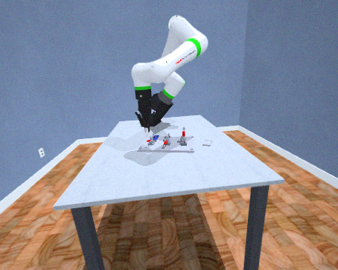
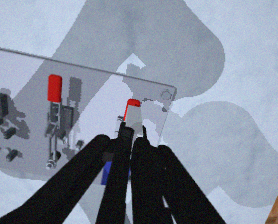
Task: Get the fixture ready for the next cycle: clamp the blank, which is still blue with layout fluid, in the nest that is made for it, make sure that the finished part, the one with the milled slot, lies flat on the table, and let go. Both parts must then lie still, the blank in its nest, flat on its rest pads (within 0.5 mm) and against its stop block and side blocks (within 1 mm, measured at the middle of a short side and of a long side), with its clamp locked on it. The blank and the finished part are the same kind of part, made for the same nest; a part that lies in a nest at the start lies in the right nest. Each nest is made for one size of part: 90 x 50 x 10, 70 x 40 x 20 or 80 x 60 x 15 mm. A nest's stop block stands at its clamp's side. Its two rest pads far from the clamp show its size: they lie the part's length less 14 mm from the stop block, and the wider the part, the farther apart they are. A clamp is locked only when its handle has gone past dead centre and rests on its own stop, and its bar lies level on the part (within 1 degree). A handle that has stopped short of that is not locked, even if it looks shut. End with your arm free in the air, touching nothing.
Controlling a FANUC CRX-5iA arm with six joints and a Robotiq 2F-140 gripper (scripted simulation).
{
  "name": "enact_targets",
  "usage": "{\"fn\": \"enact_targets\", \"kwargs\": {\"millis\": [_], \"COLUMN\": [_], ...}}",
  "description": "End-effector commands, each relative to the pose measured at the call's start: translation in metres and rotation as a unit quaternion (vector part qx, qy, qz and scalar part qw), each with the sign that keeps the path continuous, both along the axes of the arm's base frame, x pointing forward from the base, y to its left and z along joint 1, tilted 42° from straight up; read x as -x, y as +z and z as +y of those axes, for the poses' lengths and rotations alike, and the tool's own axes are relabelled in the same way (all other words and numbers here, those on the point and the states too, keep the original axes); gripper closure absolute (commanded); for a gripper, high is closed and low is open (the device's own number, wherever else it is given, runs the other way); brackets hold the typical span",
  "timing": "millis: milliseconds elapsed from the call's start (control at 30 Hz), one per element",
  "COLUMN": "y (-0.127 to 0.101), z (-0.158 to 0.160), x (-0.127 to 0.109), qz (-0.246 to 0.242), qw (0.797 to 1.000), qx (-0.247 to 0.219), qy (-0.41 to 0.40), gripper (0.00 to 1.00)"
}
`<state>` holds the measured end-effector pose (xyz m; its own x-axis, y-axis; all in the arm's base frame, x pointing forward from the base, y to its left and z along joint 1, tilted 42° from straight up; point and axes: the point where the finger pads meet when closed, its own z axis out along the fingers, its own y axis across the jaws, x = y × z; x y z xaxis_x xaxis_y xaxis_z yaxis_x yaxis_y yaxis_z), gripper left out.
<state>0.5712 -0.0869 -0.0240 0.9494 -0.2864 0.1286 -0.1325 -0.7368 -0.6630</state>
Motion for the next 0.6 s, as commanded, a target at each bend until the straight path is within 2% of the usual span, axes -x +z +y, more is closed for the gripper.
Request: {"fn": "enact_targets", "kwargs": {"millis": [0, 567], "y": [0.0001, -0.0034], "z": [-0.0003, 0.0025], "x": [-0.0001, -0.0015], "qz": [0.000, 0.000], "qw": [1.000, 1.000], "qx": [0.000, 0.000], "qy": [0.000, 0.000], "gripper": [1.00, 1.00]}}
